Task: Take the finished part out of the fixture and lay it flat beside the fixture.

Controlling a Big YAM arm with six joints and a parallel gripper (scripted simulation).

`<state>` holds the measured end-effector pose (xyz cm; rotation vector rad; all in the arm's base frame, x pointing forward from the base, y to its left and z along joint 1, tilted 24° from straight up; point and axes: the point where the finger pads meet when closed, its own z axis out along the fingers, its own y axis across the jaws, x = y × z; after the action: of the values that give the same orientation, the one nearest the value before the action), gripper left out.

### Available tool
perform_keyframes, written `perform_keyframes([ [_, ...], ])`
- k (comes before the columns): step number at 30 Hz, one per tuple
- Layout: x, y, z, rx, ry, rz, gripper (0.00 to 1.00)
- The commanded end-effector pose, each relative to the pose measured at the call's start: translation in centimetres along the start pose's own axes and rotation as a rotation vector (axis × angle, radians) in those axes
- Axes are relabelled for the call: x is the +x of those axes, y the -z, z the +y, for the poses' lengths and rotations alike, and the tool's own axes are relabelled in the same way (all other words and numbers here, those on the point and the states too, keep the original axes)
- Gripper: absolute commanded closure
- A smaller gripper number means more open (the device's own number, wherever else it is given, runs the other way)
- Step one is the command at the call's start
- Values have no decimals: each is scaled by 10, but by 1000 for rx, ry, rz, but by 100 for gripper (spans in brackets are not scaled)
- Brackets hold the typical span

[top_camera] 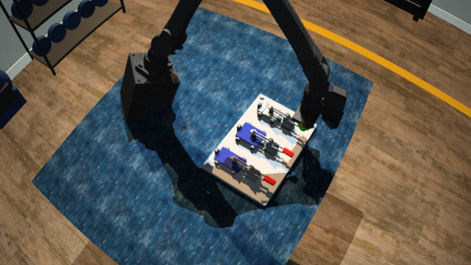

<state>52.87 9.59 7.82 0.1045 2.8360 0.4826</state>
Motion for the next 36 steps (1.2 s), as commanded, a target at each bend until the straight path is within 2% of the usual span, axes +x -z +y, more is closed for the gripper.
perform_keyframes([
  [1, 13, 31, -3, -2, -2, -5, 100],
  [36, 39, 37, 5, -7, 12, 2, 100],
])
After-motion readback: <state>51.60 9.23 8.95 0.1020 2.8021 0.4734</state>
